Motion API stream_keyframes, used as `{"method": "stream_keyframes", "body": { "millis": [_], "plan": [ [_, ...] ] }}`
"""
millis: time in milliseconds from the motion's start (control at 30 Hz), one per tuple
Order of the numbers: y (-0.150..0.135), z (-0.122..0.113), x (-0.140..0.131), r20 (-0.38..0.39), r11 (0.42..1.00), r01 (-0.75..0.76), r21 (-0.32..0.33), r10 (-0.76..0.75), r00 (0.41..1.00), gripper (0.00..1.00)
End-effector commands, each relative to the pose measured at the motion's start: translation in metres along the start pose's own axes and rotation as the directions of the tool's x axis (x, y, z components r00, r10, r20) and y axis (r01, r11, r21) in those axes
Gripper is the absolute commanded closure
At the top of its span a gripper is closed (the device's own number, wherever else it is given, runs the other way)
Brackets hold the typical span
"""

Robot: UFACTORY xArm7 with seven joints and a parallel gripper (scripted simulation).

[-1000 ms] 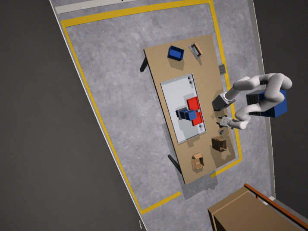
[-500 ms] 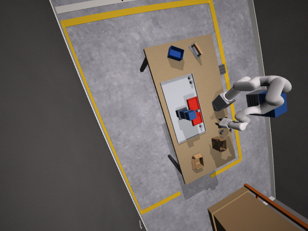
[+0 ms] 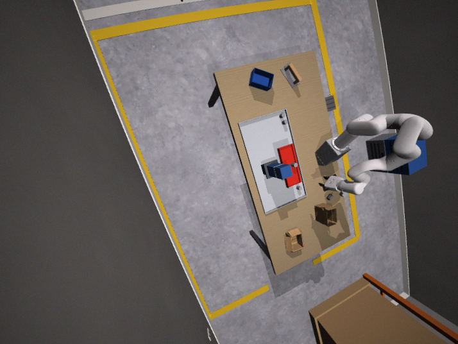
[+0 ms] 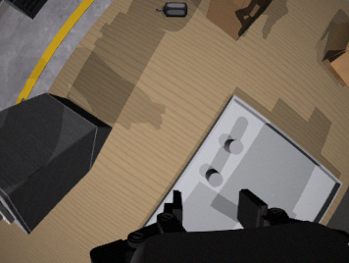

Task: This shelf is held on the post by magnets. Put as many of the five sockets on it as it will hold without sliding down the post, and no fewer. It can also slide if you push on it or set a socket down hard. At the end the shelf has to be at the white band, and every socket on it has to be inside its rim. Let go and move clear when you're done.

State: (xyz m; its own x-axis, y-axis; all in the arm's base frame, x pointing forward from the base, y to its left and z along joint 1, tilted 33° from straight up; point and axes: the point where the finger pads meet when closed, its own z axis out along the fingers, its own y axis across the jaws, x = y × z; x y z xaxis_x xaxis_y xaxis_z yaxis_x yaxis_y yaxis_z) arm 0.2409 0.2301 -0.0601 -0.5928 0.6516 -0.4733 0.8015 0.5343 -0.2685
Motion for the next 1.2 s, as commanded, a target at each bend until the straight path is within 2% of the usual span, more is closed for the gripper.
{"method": "stream_keyframes", "body": {
  "millis": [0, 300, 367, 500, 633, 767, 1167],
  "plan": [
    [0.007, 0.015, -0.004, -0.001, 1.0, -0.001, -0.002, 0.001, 1.0, 0.39],
    [0.035, 0.084, -0.022, -0.001, 1.0, -0.001, -0.002, 0.001, 1.0, 0.39],
    [0.035, 0.084, -0.022, -0.001, 1.0, -0.001, -0.002, 0.001, 1.0, 0.39],
    [0.046, 0.113, -0.029, -0.001, 1.0, -0.001, -0.002, 0.001, 1.0, 0.39],
    [0.054, 0.132, -0.034, -0.001, 1.0, -0.001, -0.002, 0.001, 1.0, 0.39],
    [0.056, 0.139, -0.036, -0.001, 1.0, -0.001, -0.002, 0.001, 1.0, 0.39],
    [0.056, 0.139, -0.036, -0.001, 1.0, -0.001, -0.002, 0.001, 1.0, 0.39]
  ]
}}
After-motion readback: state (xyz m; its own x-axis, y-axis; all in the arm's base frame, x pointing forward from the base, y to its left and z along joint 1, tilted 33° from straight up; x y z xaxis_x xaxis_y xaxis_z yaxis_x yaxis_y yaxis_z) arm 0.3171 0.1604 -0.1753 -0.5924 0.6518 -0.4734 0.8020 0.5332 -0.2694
